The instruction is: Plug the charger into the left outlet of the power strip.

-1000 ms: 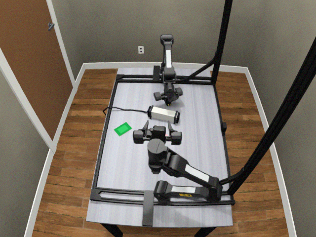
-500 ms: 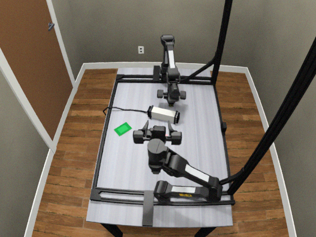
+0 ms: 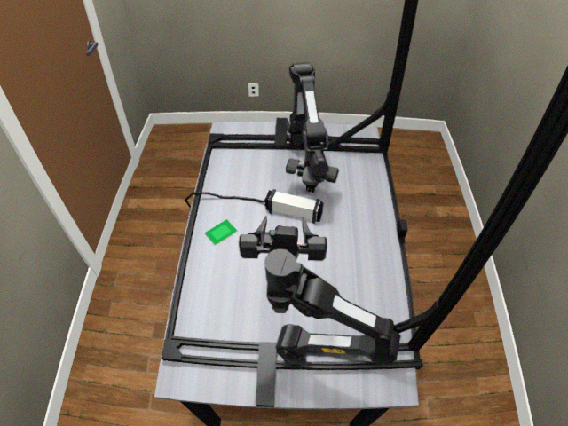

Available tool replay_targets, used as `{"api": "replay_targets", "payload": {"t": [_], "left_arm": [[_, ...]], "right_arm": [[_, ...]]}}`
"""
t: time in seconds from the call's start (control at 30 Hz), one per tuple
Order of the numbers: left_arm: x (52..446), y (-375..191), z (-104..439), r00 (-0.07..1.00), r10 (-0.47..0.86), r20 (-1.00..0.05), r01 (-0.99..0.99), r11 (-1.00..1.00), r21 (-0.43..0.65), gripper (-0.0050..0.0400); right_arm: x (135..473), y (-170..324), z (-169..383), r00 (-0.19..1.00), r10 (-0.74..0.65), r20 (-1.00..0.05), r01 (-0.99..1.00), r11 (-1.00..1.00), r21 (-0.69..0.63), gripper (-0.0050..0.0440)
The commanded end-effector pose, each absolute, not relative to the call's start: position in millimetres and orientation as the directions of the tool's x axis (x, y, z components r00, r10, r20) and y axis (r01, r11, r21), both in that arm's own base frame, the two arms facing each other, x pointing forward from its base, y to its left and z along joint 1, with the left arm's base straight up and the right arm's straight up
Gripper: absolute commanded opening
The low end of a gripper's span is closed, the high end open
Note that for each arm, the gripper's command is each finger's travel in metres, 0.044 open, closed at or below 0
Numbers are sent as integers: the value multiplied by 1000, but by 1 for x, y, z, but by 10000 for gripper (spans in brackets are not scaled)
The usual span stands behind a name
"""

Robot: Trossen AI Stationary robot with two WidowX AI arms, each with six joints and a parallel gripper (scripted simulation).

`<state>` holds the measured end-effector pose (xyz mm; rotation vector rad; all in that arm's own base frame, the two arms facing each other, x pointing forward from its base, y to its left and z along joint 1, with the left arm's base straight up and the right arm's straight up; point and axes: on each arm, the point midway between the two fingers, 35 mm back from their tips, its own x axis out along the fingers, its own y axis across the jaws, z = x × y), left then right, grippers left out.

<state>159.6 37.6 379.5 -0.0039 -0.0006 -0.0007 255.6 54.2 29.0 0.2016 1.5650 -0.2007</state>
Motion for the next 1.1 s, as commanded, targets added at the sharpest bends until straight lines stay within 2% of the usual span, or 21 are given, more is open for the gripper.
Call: {"api": "replay_targets", "payload": {"t": [0.0, 1.07], "left_arm": [[159, 37, 382, 1000, 0, 2, 0, 1000, 5, 400], [159, 37, 382, 1000, 0, 2, 0, 1000, 5, 400]], "right_arm": [[260, 55, 35, 20, 6, -1000, 249, 968, 11, -50], [305, 41, 38, 23, 5, -1000, 255, 967, 11, -50]]}}
